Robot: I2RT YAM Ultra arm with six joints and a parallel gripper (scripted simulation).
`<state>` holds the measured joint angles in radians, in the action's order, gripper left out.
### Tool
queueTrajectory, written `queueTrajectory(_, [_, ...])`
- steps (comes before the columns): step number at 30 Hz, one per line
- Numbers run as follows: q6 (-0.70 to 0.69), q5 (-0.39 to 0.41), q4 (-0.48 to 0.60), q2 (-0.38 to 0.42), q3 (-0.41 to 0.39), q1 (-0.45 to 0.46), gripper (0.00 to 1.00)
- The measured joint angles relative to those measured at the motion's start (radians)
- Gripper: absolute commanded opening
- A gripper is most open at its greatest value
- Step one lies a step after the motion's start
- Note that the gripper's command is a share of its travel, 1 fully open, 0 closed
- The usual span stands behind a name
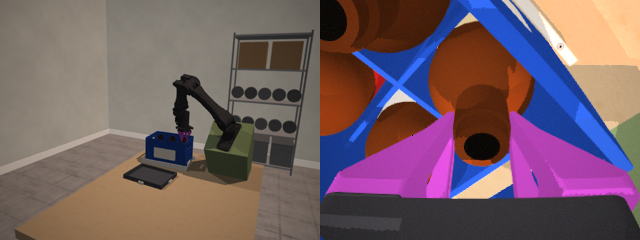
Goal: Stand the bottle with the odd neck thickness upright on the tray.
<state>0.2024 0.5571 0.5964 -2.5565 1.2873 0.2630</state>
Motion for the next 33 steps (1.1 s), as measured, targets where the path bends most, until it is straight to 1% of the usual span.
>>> queueTrajectory(6, [0.000, 0.000, 0.000, 0.000, 0.000, 0.000, 0.00])
queueTrajectory(7, [0.000, 0.000, 0.000, 0.000, 0.000, 0.000, 0.61])
queueTrajectory(33, [0.000, 0.000, 0.000, 0.000, 0.000, 0.000, 0.61])
